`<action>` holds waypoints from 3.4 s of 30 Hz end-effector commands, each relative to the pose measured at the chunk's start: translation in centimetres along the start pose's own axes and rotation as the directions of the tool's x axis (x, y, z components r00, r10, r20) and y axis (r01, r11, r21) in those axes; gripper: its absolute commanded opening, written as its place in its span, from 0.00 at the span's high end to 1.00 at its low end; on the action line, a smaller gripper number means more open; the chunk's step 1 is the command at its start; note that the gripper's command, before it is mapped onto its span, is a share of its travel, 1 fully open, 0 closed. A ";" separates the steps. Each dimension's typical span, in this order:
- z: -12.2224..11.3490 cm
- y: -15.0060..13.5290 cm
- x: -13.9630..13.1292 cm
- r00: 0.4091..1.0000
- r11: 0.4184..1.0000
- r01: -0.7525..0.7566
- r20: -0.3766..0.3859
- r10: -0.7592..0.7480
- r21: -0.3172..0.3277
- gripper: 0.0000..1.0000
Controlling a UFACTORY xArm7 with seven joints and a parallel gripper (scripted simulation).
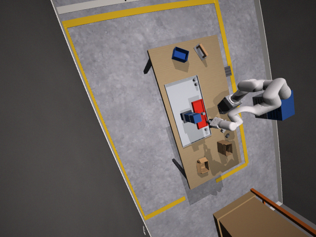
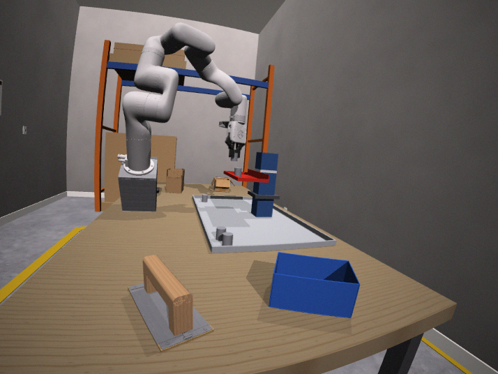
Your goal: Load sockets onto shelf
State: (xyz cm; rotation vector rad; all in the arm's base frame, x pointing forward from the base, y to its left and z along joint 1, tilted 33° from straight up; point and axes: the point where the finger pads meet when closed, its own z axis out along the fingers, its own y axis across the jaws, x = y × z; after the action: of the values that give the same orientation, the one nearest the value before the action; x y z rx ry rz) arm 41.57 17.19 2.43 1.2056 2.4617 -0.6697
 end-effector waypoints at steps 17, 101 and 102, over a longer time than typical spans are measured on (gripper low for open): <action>2.4 0.4 -0.1 1.000 1.000 -0.001 0.000 0.001 -0.003 1.00; 5.6 0.5 0.0 1.000 1.000 -0.001 0.000 0.001 -0.003 1.00; 5.6 0.5 0.0 1.000 1.000 -0.001 0.000 0.001 -0.003 1.00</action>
State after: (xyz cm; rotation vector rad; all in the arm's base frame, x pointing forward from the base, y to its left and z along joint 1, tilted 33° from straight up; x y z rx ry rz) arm 42.33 14.31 -2.43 1.2079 2.4600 -0.6719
